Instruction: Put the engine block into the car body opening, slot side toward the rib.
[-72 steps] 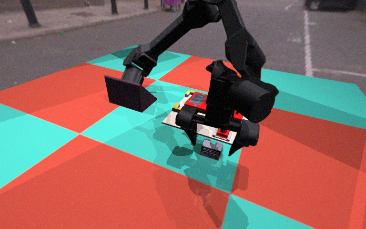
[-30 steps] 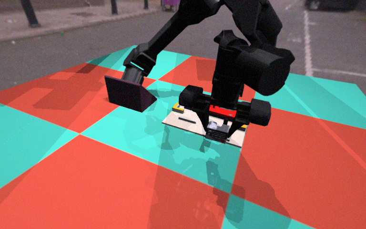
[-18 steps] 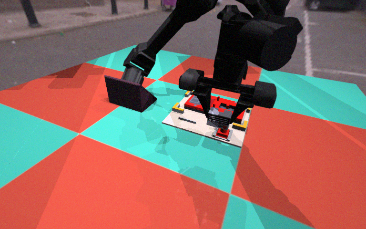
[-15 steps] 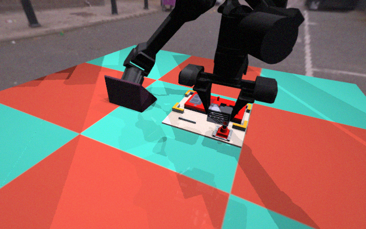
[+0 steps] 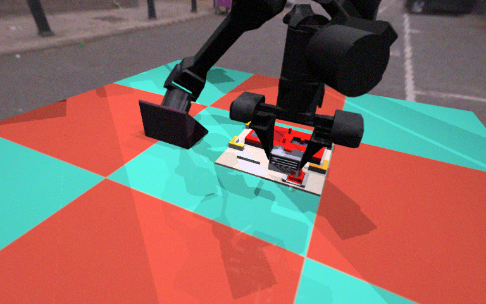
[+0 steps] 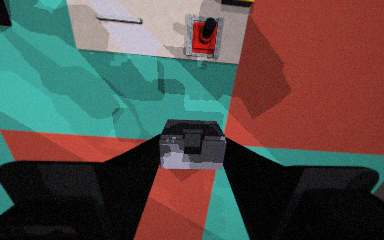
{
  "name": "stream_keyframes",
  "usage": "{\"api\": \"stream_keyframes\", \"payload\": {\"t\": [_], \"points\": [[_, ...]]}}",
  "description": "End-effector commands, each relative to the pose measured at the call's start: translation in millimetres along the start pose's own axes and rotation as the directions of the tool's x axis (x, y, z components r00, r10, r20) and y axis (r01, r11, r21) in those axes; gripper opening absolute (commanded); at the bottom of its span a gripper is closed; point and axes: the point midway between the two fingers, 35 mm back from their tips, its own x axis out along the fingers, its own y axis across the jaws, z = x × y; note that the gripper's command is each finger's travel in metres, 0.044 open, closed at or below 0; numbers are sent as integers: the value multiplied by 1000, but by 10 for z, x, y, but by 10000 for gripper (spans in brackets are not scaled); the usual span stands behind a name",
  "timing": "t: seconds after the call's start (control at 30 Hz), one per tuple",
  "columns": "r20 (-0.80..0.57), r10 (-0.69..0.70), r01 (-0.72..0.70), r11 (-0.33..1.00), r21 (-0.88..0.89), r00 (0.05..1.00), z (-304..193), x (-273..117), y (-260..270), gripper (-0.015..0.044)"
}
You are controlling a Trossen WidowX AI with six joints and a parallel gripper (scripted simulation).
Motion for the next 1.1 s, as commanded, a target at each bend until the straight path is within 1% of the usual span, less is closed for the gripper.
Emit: {"api": "stream_keyframes", "payload": {"t": [0.0,0.17,0.37,0.53,0.77,0.83,1.07], "points": [[-32,-6,6,1000,-5,999,50,-51,-22,0],[-112,-2,1,1000,-6,994,77,-44,-23,0],[-294,8,-10,1000,-6,956,136,-15,-24,0],[-450,11,-14,1000,-4,893,187,15,-24,0],[-644,-3,0,1000,-4,765,261,48,-28,0],[-661,-7,5,1000,-5,751,271,48,-28,0],[-664,-6,4,1000,-5,748,272,51,-28,0]]}}
